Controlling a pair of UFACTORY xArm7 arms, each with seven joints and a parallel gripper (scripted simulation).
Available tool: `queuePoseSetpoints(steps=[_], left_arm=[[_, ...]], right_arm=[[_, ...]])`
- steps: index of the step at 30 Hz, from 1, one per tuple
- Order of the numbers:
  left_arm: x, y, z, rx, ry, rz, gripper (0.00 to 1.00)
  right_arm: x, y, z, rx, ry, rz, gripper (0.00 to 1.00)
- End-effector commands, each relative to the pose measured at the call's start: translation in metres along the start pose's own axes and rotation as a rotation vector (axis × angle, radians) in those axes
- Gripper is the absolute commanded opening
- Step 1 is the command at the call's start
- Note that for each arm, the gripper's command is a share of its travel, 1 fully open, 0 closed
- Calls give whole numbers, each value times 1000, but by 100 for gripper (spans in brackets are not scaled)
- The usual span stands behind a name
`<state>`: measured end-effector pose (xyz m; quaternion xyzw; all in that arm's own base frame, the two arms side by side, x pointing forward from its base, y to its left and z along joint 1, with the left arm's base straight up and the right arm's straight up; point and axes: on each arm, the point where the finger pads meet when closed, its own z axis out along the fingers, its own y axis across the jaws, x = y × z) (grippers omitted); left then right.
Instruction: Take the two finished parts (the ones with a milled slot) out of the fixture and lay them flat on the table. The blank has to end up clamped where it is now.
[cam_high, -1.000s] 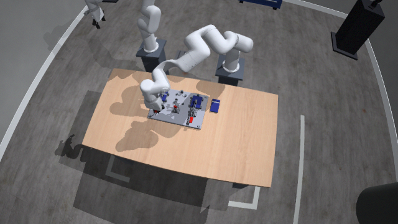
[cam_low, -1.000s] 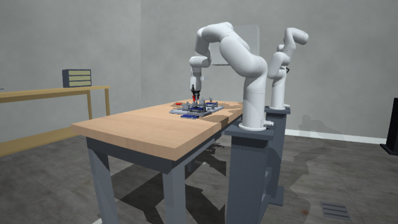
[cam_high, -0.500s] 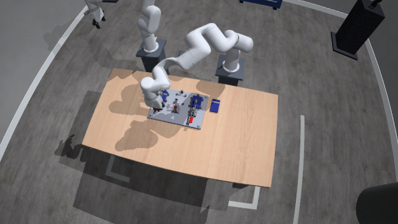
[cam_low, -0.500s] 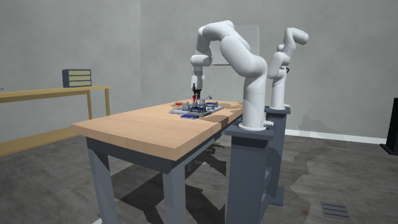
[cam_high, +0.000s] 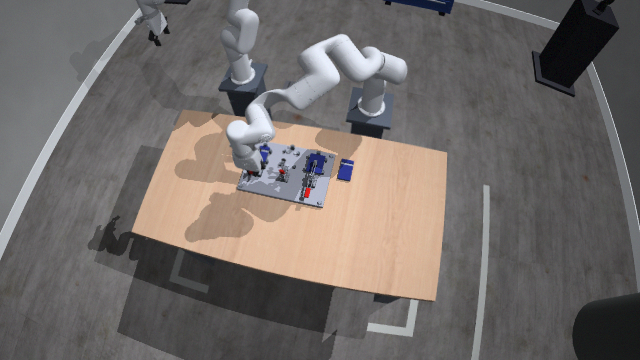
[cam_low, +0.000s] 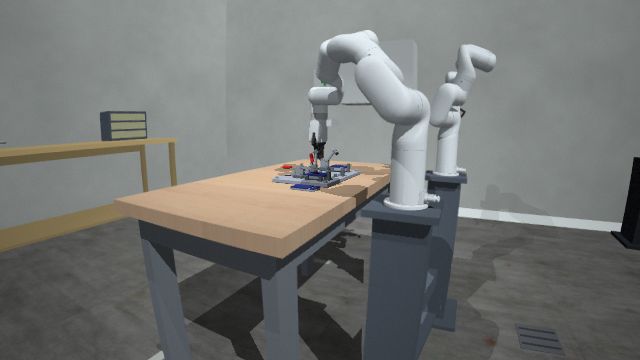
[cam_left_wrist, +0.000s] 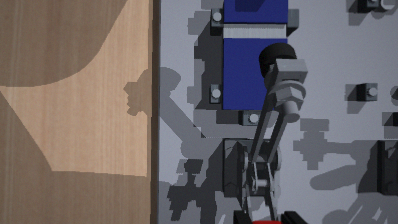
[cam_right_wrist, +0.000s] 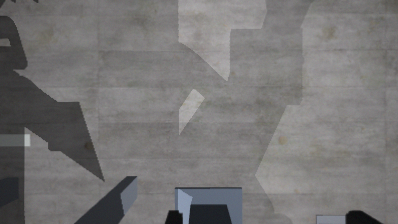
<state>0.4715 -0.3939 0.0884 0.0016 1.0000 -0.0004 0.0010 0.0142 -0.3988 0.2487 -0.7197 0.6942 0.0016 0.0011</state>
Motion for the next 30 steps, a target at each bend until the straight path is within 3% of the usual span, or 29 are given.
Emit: queuePoseSetpoints(steps=[1, 30], left_arm=[[4, -1, -3, 2, -2, 1, 0], [18, -1, -5, 2, -2, 1, 0]], right_arm=[[1, 0, -1, 1, 4, 0, 100], [1, 0, -1, 1, 4, 0, 100]])
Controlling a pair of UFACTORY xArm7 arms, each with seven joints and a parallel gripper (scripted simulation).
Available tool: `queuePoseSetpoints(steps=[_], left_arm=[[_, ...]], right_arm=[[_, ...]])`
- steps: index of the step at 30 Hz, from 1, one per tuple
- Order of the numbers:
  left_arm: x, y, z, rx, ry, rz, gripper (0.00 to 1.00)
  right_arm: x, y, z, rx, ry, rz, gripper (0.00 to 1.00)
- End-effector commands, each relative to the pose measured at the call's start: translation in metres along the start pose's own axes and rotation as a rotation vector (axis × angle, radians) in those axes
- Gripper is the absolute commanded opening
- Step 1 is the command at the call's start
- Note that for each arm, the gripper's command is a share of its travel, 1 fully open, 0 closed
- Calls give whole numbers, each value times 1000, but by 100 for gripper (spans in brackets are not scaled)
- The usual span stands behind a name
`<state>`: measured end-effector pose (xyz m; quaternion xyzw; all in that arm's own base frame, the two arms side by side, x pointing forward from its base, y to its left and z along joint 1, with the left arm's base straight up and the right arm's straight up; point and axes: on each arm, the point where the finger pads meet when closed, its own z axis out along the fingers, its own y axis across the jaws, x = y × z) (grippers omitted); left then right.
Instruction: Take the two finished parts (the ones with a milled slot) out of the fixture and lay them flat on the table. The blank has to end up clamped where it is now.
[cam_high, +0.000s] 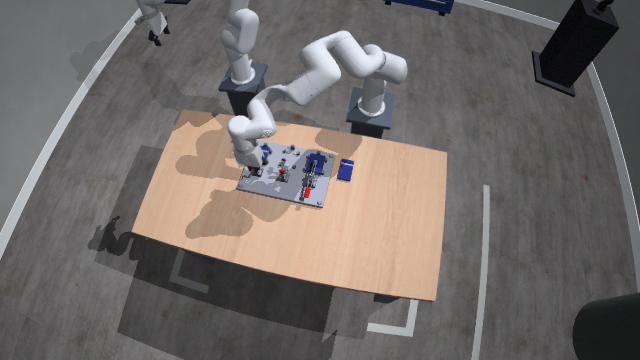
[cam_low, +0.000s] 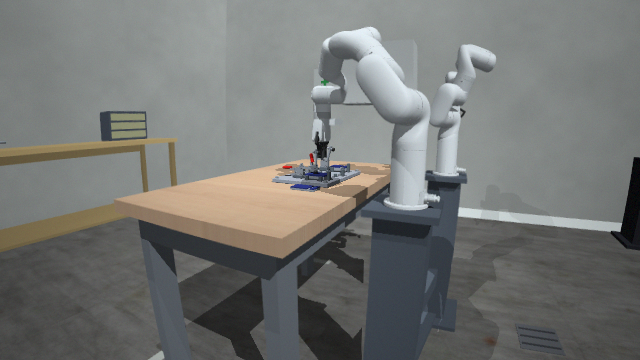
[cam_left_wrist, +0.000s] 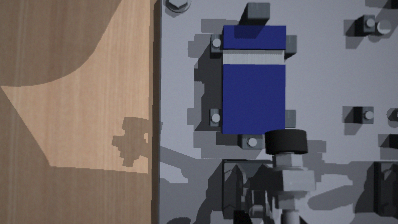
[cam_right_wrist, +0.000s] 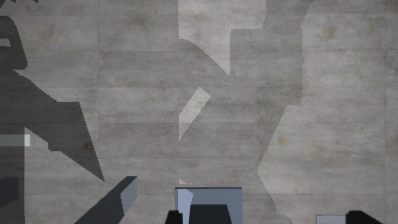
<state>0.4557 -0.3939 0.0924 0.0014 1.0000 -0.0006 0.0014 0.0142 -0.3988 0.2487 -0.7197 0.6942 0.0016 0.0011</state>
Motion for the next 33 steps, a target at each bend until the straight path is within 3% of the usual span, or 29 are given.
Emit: queuePoseSetpoints(steps=[1, 33], left_arm=[[2, -1, -1, 2, -1, 1, 0], [6, -1, -1, 2, -1, 1, 0]], right_arm=[[1, 0, -1, 1, 4, 0, 100], [1, 0, -1, 1, 4, 0, 100]])
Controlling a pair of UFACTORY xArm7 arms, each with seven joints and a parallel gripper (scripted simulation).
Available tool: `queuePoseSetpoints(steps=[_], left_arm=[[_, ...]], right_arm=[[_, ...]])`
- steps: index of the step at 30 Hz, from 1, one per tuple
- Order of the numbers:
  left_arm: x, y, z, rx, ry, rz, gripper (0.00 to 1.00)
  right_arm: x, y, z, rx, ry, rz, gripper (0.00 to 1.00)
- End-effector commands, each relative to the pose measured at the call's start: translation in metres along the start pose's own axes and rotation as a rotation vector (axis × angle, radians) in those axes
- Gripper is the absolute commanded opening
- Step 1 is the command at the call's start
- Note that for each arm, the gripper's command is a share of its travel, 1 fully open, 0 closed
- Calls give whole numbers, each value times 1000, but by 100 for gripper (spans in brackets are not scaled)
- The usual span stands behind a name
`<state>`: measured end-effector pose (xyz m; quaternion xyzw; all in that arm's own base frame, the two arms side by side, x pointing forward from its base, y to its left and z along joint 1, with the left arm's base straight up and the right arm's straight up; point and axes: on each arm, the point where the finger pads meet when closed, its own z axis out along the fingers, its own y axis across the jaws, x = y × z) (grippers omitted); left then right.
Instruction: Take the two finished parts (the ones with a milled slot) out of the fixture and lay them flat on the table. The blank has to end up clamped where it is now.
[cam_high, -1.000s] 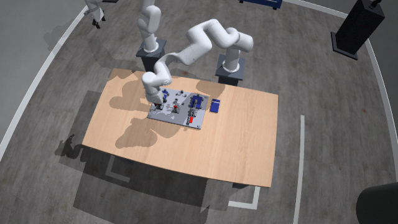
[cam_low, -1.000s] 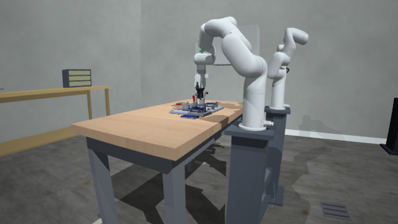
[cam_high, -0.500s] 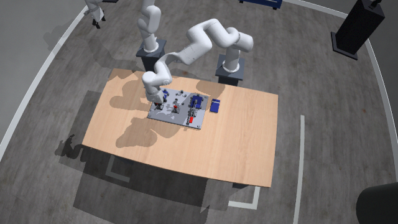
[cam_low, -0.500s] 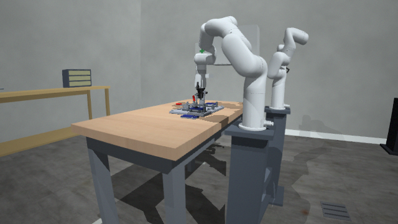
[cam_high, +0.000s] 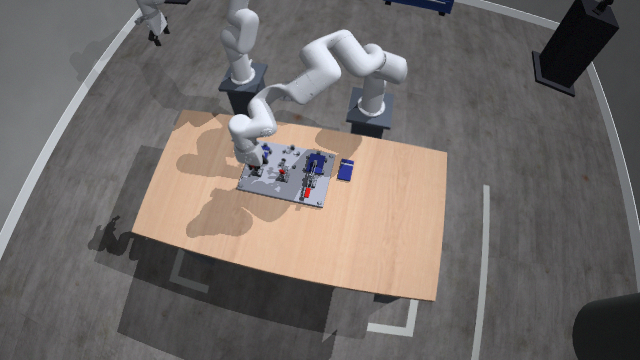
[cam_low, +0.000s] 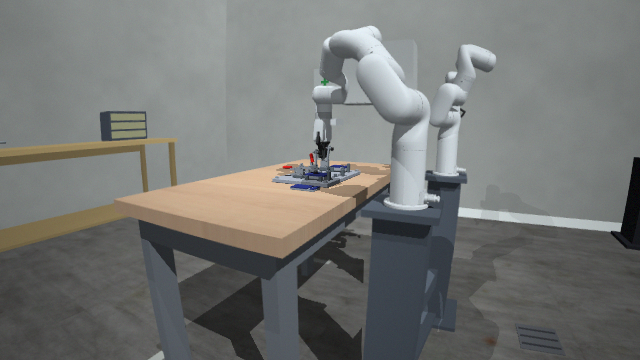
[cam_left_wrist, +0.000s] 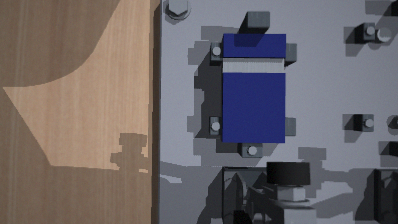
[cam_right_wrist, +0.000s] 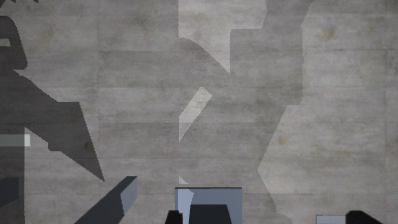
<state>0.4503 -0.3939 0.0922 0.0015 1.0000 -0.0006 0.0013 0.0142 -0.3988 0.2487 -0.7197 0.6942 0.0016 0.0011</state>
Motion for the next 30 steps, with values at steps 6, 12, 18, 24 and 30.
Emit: queuePoseSetpoints(steps=[6, 12, 18, 24, 30], left_arm=[[0, -1, -1, 2, -1, 1, 0], [1, -1, -1, 2, -1, 1, 0], [1, -1, -1, 2, -1, 1, 0], [3, -1, -1, 2, -1, 1, 0], [5, -1, -1, 2, -1, 1, 0]], right_arm=[[1, 0, -1, 1, 4, 0, 100], [1, 0, -1, 1, 4, 0, 100], [1, 0, -1, 1, 4, 0, 100], [1, 0, -1, 1, 4, 0, 100], [1, 0, -1, 1, 4, 0, 100]])
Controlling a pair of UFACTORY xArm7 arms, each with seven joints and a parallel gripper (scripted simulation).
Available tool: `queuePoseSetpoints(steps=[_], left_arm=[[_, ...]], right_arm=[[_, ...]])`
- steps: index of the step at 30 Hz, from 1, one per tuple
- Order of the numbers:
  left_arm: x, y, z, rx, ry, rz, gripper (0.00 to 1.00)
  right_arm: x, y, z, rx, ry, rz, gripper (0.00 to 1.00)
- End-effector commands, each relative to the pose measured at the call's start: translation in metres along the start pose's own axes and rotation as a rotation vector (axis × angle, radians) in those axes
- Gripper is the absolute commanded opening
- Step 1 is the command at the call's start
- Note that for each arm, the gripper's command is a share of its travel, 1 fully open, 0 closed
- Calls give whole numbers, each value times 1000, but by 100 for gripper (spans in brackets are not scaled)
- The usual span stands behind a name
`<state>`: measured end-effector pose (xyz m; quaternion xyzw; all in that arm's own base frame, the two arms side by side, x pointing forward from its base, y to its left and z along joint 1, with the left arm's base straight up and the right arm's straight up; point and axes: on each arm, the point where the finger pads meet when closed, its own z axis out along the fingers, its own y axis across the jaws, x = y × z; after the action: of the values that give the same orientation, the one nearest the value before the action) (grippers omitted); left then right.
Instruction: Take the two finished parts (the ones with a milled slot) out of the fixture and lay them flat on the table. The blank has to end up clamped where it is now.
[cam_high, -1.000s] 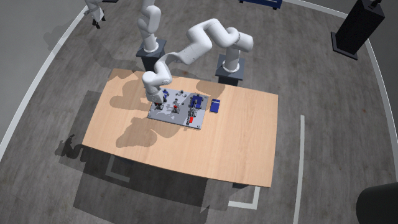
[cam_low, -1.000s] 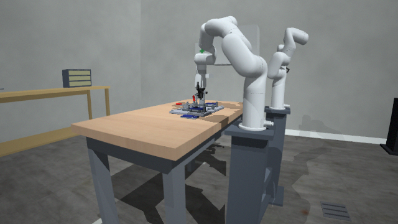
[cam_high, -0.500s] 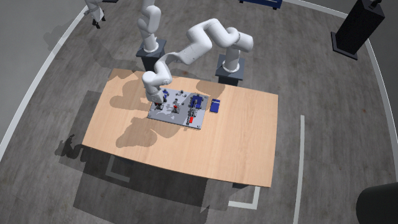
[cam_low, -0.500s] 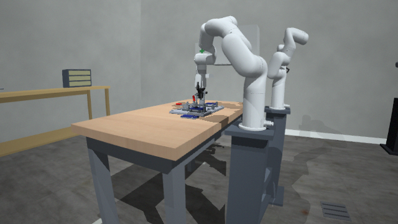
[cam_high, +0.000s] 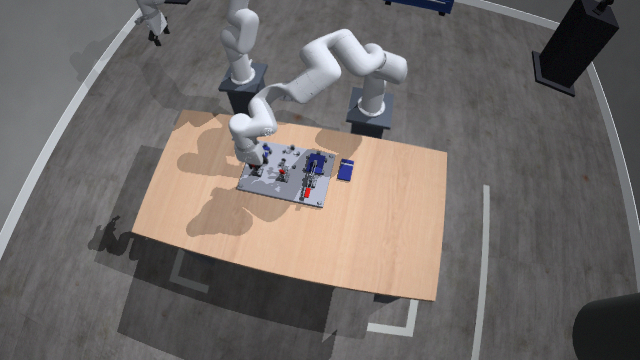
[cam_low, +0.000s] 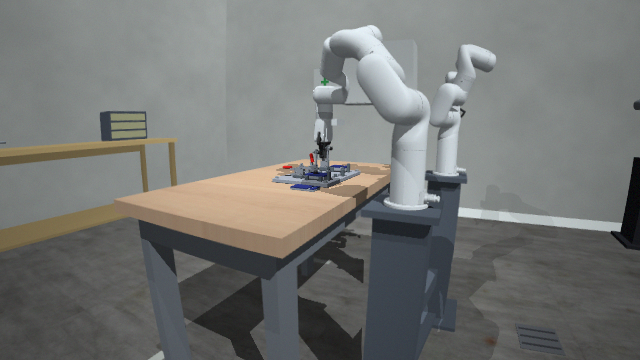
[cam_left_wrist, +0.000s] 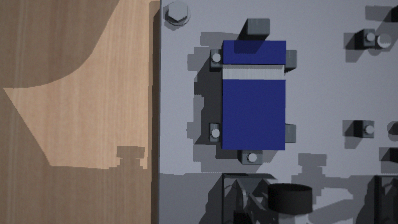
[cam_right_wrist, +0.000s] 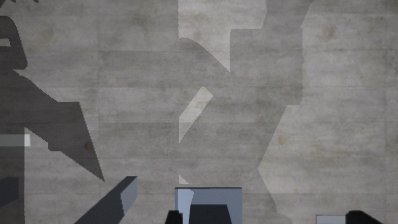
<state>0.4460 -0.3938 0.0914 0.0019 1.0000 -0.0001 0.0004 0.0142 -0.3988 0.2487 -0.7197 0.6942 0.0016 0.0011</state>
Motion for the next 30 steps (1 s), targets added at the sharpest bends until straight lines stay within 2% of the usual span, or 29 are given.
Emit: queuePoseSetpoints(steps=[1, 15, 16, 30], left_arm=[[0, -1, -2, 3, -3, 1, 0], [1, -1, -2, 3, -3, 1, 0], [1, -1, -2, 3, -3, 1, 48], [1, -1, -2, 3, -3, 1, 48]], right_arm=[[1, 0, -1, 1, 4, 0, 100], [1, 0, -1, 1, 4, 0, 100], [1, 0, -1, 1, 4, 0, 100], [1, 0, -1, 1, 4, 0, 100]])
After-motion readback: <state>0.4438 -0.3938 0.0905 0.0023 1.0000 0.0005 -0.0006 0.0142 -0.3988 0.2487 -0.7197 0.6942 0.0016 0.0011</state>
